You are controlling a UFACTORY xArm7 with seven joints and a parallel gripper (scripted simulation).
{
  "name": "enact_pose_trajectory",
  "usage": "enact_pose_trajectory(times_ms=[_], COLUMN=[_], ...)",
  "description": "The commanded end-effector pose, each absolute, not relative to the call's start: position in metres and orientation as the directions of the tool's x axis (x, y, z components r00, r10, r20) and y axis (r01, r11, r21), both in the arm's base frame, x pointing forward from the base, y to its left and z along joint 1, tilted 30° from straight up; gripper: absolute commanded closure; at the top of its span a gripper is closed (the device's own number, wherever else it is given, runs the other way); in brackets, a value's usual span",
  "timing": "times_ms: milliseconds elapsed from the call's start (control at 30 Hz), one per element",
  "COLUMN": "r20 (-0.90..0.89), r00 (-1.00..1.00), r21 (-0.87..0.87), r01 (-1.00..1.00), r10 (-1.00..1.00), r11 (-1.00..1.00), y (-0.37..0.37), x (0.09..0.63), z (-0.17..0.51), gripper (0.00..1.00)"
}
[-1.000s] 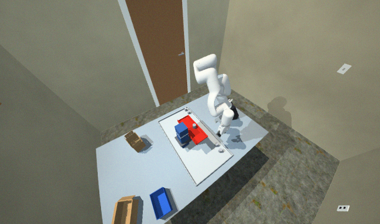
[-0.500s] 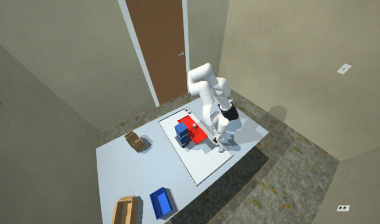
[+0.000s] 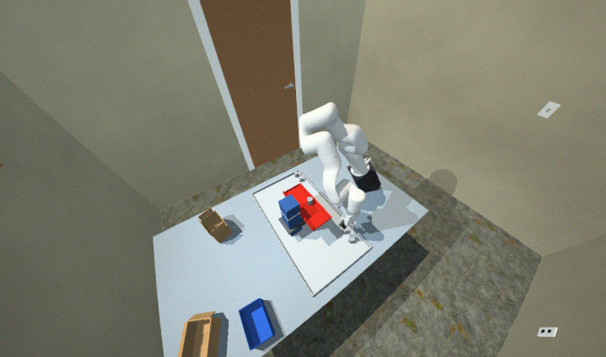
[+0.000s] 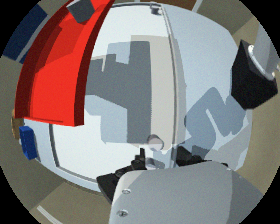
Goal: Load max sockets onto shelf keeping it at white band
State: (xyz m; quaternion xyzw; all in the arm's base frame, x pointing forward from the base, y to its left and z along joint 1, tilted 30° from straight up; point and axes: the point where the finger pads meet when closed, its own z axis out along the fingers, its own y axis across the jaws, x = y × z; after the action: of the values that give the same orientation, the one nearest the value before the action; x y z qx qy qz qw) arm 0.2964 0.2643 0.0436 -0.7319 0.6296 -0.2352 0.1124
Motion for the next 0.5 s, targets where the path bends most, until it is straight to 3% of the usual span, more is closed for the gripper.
enact_pose_trajectory(times_ms=[0,467], r20=[0.201,0.201], r00=[0.098,0.098], r21=[-0.462,-0.462], r01=[-0.868,-0.868], r10=[-0.975,-0.975], r11=[-0.183,-0.183], y=[0.265,0.262], x=[0.298,0.311], z=[0.041,0.019], gripper=[0.39,0.39])
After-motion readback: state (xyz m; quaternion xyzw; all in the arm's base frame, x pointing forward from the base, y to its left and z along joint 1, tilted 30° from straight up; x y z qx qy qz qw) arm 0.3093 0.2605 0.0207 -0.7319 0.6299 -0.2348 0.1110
